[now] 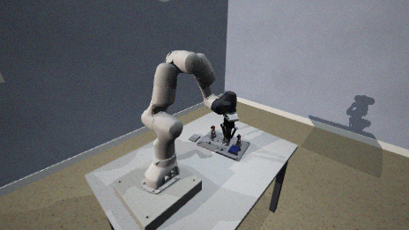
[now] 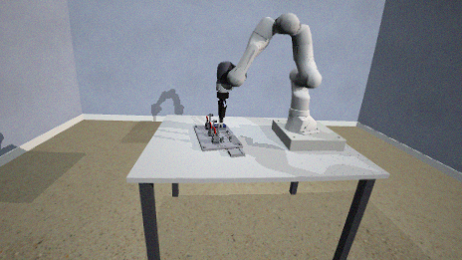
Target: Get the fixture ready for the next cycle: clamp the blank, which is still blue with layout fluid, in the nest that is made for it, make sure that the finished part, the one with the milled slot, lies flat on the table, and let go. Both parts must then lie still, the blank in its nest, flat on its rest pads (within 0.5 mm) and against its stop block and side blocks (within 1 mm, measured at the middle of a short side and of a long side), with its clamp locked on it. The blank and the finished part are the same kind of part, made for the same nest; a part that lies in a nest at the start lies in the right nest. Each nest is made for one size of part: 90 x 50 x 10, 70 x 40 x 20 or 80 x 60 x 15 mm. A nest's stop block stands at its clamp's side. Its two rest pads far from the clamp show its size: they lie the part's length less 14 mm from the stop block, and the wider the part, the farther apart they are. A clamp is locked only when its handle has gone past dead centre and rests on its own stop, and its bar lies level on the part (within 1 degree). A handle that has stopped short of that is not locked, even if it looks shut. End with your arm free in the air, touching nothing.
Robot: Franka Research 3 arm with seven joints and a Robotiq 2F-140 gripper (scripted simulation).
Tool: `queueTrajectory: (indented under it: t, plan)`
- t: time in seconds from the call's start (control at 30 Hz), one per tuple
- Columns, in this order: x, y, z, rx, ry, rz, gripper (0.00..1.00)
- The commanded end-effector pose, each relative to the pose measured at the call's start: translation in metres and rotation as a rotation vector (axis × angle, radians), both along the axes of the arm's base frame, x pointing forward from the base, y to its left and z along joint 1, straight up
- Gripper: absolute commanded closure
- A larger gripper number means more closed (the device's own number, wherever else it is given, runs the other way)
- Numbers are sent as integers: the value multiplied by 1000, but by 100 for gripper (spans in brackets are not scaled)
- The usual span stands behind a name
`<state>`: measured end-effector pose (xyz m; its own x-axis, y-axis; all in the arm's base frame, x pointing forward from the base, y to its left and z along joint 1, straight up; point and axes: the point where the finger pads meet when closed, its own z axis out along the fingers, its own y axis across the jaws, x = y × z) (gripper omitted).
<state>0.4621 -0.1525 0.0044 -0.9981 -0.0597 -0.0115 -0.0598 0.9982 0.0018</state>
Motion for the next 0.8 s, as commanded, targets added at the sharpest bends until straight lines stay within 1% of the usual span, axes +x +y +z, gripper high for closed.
queueTrajectory:
  t: [0.0, 0.17, 0.77]
  plan:
    - [-3, 1, 14, 3, 11, -14, 100]
    - [-3, 1, 19, 3, 11, -14, 100]
    - [-3, 1, 19, 3, 11, -14, 100]
